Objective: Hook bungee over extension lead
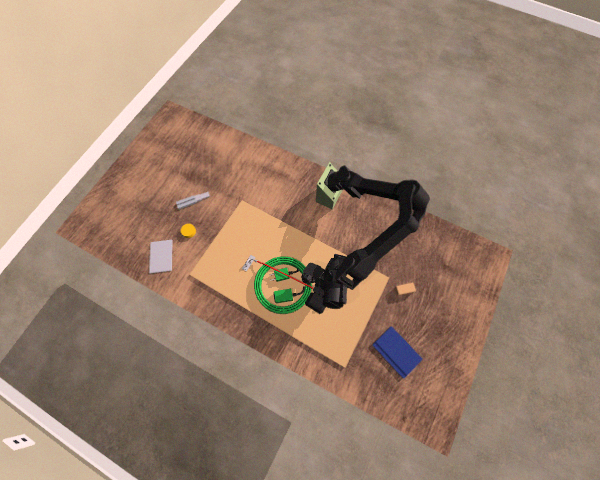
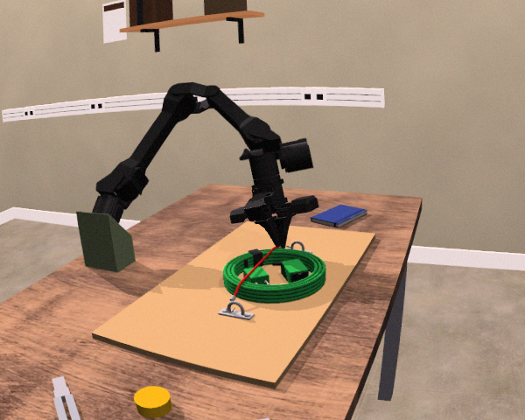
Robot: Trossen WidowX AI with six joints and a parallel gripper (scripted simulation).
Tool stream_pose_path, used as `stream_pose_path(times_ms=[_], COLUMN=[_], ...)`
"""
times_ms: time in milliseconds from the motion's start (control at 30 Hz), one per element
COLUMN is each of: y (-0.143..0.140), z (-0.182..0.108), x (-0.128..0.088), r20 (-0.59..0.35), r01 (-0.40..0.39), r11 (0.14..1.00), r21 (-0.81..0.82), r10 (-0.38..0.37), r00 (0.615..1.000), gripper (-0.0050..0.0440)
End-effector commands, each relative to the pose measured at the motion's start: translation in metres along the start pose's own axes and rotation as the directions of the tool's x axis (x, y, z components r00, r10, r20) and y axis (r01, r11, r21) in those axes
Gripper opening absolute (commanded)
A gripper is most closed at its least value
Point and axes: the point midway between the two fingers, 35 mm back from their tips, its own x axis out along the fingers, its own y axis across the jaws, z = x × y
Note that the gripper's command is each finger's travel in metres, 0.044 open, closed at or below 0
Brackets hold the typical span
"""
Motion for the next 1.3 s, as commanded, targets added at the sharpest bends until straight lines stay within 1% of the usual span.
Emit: stream_pose_path(times_ms=[0,833,1267], y=[-0.004,-0.008,-0.005], z=[-0.031,-0.050,-0.051], x=[-0.002,-0.003,-0.003], r20=[-0.063,-0.073,-0.074], r01=[0.000,-0.006,-0.007], r11=[0.998,0.995,0.995], r21=[-0.060,-0.101,-0.103], r10=[-0.003,-0.001,-0.001], r00=[0.998,0.997,0.997], gripper=[-0.0050,-0.0050,-0.0050])
